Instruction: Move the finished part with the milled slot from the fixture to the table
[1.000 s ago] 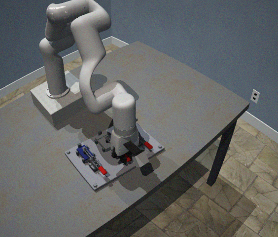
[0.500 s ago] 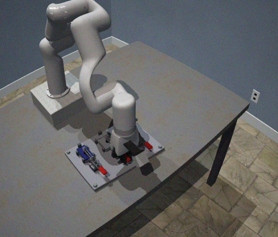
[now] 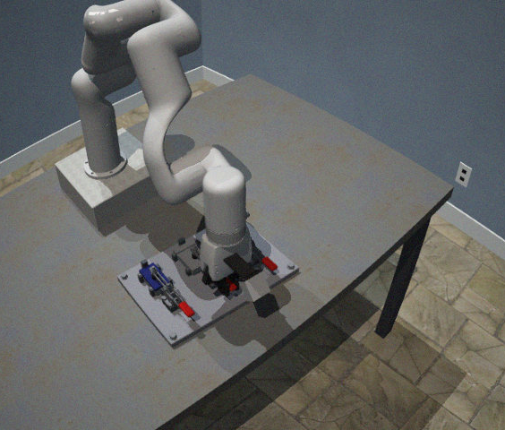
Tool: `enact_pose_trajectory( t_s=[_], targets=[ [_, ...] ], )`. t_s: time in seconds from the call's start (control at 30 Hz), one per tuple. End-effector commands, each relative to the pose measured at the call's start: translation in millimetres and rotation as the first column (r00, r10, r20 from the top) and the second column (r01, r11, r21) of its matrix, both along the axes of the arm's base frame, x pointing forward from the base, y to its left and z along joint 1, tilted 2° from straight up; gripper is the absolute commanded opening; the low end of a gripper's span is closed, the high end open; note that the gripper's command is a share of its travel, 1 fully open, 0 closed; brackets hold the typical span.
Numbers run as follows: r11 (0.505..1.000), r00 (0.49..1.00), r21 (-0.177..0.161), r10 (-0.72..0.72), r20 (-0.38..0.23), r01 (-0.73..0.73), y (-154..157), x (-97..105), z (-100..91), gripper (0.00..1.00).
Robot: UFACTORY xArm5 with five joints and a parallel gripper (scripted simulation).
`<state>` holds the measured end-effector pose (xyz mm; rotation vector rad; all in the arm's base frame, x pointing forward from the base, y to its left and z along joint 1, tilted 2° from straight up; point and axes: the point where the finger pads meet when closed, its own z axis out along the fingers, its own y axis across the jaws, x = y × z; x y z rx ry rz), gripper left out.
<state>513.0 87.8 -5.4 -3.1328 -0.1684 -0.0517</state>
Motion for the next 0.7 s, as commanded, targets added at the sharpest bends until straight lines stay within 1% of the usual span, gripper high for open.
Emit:
enact_pose_trajectory(
  t_s=[0.0,0.67],
  targets=[
    [1.0,1.0,0.001,0.0,0.004,0.0,0.1,1.0,2.7,0.0],
    [1.0,1.0,0.001,0.0,0.004,0.0,-0.6,-6.2,13.1,0.0]
  ],
)
